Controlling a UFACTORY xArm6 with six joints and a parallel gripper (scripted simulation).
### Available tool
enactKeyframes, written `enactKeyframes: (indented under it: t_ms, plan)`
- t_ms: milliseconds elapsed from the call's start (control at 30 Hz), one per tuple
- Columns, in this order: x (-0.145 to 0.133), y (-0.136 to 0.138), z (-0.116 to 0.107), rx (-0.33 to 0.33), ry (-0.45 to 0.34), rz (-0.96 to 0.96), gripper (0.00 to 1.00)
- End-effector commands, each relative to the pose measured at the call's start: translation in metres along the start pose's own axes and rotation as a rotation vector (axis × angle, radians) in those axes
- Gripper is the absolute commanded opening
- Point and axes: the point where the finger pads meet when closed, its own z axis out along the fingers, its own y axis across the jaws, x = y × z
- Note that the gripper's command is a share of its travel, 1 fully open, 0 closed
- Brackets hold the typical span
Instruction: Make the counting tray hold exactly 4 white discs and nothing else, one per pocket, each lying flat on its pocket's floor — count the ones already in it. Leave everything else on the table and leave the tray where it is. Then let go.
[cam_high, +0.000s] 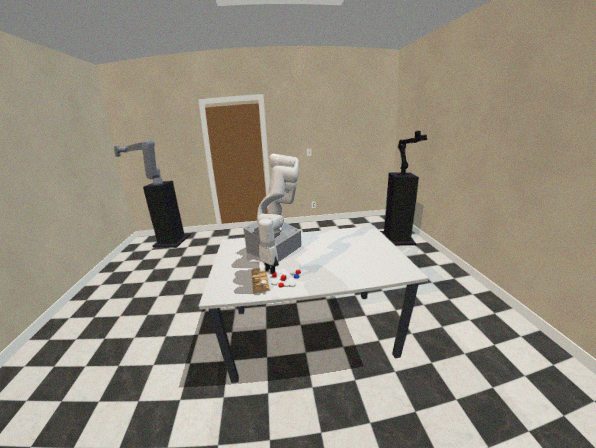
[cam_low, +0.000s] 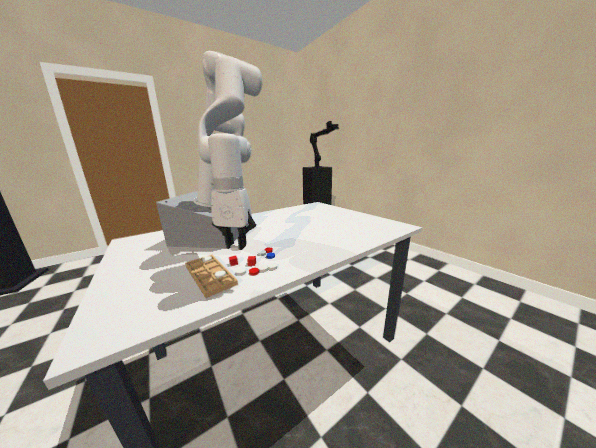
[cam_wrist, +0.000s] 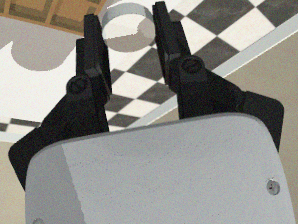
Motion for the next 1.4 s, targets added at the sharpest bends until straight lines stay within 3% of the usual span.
enactKeyframes:
  t_ms: [0,33,233,467,533,1367]
  plan:
    - [-0.049,-0.048,-0.006,-0.006,-0.001,-0.038,0.00]
    - [-0.061,-0.061,-0.008,-0.007,-0.001,-0.038,0.00]
    - [-0.062,-0.061,-0.002,-0.008,-0.001,-0.039,0.00]
    - [-0.063,-0.059,0.065,-0.009,0.000,-0.039,0.00]
    - [-0.063,-0.060,0.075,-0.007,-0.001,-0.039,0.00]
    - [-0.062,-0.060,0.091,-0.006,-0.001,-0.038,0.00]
